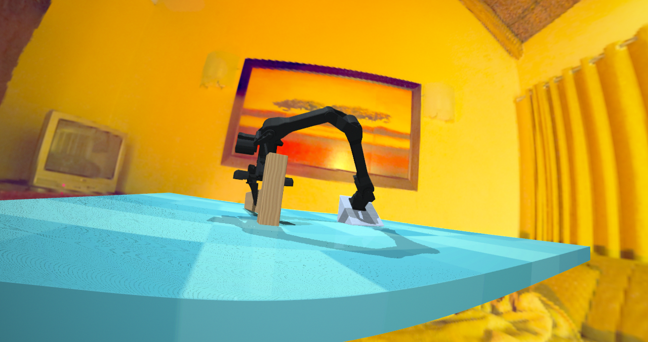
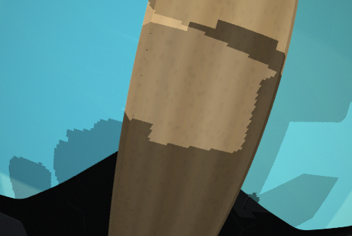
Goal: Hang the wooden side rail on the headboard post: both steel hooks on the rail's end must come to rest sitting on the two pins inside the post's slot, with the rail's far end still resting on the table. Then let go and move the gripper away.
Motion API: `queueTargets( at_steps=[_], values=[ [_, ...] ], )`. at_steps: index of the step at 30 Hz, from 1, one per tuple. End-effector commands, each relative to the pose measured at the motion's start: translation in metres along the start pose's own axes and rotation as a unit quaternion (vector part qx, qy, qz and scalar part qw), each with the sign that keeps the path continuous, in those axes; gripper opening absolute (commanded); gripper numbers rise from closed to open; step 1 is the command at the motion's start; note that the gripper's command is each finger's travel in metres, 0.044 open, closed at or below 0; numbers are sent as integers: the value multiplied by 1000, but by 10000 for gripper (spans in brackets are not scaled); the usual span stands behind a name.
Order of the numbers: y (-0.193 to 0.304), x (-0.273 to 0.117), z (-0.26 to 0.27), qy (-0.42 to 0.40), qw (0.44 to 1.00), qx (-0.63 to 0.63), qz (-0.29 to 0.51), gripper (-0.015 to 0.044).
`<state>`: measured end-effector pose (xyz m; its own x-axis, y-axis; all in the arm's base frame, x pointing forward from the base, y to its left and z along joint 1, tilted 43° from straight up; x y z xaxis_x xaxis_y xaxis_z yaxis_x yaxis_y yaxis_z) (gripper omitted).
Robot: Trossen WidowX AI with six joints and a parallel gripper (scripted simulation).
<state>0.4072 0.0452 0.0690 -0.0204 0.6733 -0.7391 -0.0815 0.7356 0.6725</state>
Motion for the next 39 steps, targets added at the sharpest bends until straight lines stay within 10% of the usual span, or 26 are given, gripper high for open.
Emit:
queueTargets(
  at_steps=[1, 39],
  values=[
    [3, -3, 2, -6, 1000, -3, 2, 0],
    [6, -4, 2, -6, 1000, -3, 2, 0]
  ],
)
Point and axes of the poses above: the point midway between the two fingers, 35 mm back from their tips, its own x axis out along the fingers, its own z axis across the jaws, y = z × x, the point moved 3 cm from there along -x, back along the fingers, and after that the axes turned 2 degrees about x, right-handed, at the moved point
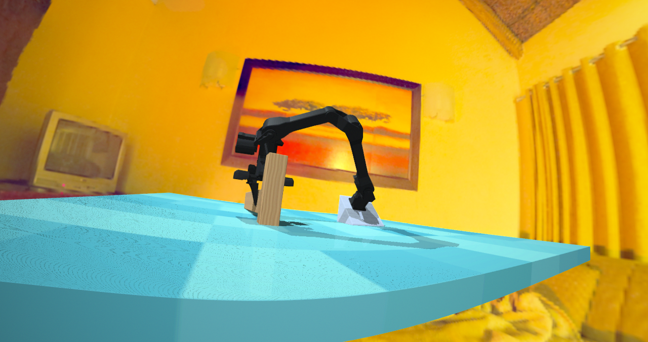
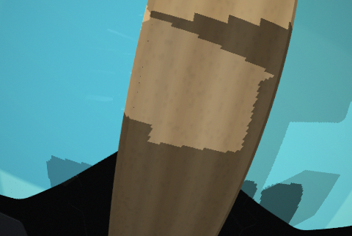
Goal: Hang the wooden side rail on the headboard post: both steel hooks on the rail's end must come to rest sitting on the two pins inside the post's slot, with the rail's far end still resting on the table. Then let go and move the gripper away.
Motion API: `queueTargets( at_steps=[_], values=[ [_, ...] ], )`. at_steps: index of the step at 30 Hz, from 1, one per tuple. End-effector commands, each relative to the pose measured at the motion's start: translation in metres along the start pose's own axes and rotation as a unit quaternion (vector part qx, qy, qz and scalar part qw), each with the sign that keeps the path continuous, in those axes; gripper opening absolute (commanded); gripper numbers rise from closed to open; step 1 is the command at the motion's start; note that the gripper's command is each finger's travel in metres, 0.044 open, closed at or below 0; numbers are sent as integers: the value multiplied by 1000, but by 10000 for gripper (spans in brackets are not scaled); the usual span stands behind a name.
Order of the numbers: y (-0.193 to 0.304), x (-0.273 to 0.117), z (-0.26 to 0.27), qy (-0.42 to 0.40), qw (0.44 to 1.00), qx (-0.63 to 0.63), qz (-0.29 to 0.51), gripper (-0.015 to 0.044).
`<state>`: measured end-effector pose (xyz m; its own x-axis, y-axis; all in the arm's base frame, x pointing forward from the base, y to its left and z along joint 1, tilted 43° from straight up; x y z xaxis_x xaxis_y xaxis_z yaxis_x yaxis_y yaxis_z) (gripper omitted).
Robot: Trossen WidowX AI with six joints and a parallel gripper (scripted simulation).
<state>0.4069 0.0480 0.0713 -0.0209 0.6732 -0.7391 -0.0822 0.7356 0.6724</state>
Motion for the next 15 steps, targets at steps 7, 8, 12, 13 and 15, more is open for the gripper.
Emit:
queueTargets(
  at_steps=[7, 8, 12, 13, 15],
  values=[
    [3, -3, 2, -6, 1000, -2, 2, 0],
    [3, -3, 2, -6, 1000, -2, 2, 0],
    [4, -3, 2, -6, 1000, -2, 2, 0],
    [4, -3, 2, -6, 1000, -2, 2, 0],
    [4, -4, 3, -6, 1000, -2, 2, 0]
  ],
)
Point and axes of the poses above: the point midway between the two fingers, 35 mm back from their tips, its own x axis out along the fingers, its own z axis across the jaws, y = z × x, the point moved 3 cm from there along -x, back along the fingers, and after that the axes turned 2 degrees about x, right-handed, at the moved point
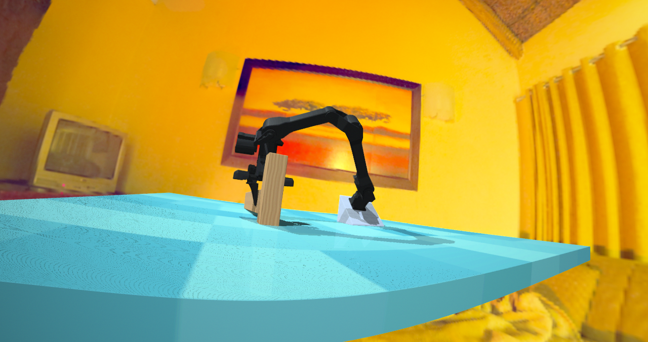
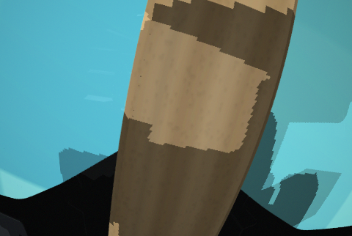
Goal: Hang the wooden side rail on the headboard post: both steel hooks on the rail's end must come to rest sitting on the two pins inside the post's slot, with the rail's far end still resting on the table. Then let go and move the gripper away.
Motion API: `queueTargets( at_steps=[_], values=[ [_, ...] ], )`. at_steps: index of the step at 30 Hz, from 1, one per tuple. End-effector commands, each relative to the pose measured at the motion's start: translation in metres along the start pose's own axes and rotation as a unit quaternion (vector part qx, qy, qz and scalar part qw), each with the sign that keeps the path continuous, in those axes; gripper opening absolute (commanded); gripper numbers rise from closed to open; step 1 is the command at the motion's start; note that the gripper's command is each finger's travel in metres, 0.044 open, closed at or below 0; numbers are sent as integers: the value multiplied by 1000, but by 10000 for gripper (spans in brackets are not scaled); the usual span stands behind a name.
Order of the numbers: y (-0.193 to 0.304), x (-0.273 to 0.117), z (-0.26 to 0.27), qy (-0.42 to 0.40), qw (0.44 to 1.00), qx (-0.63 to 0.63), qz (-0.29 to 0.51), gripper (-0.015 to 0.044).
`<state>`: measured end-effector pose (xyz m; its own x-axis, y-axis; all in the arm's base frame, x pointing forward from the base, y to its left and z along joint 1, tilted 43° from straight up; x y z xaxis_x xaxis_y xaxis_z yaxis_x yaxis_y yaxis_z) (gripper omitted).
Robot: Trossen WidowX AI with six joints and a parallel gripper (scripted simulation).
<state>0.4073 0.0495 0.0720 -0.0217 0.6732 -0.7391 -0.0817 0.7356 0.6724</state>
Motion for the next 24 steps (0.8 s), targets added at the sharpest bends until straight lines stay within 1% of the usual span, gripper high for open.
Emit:
queueTargets(
  at_steps=[1, 24],
  values=[
    [3, -4, 2, -6, 1000, -3, 2, 0],
    [5, -4, 2, -6, 1000, -3, 2, 0]
  ],
)
Point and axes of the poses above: the point midway between the two fingers, 35 mm back from their tips, its own x axis out along the fingers, its own z axis across the jaws, y = z × x, the point moved 3 cm from there along -x, back along the fingers, and after that the axes turned 2 degrees about x, right-handed, at the moved point
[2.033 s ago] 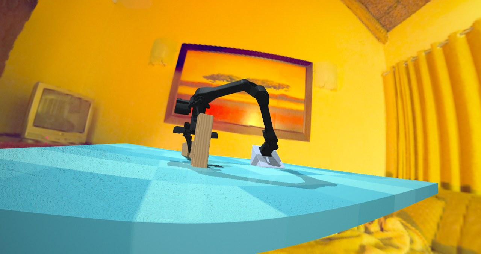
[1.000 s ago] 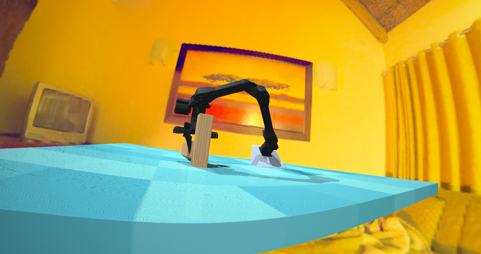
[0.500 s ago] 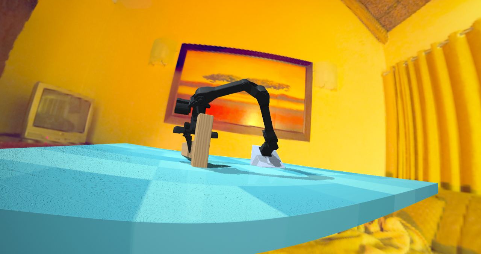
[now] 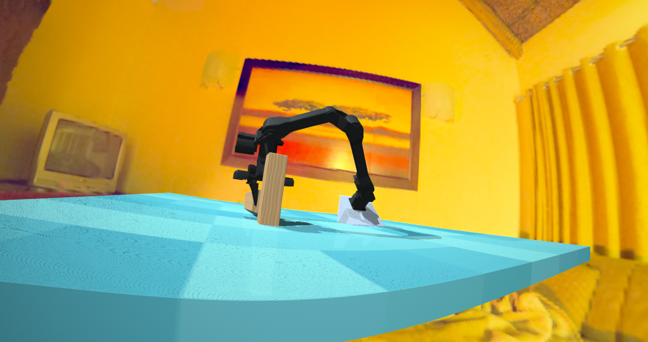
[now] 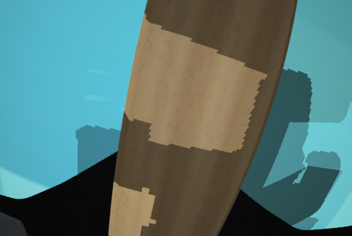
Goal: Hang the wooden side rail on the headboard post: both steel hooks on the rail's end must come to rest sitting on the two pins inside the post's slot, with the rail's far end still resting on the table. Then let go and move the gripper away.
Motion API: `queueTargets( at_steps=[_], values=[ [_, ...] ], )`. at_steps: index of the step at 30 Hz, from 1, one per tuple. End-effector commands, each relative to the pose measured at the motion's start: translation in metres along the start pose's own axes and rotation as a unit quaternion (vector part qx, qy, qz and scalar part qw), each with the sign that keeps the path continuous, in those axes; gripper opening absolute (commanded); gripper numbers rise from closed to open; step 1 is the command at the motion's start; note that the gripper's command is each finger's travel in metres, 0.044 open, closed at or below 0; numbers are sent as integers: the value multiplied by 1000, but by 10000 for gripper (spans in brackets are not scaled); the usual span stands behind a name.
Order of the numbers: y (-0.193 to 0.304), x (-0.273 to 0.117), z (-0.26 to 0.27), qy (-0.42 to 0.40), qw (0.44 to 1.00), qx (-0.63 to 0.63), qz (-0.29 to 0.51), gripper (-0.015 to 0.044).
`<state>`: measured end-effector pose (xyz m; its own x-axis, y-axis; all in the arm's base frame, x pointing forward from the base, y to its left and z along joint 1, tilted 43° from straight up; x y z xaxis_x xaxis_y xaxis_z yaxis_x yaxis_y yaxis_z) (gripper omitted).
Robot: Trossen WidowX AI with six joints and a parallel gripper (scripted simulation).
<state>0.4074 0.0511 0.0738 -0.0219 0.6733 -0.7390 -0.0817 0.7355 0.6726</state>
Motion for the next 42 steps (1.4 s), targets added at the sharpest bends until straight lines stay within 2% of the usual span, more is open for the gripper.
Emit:
queueTargets(
  at_steps=[1, 42],
  values=[
    [3, -4, 2, -6, 1000, -3, 2, 0],
    [7, -5, 2, -6, 1000, -3, 2, 0]
  ],
)
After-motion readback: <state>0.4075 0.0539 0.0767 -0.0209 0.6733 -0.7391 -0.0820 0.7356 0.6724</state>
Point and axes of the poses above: the point midway between the two fingers, 35 mm back from their tips, its own x axis out along the fingers, its own z axis across the jaws, y = z × x, the point moved 3 cm from there along -x, back along the fingers, and after that the axes turned 2 degrees about x, right-handed, at the moved point
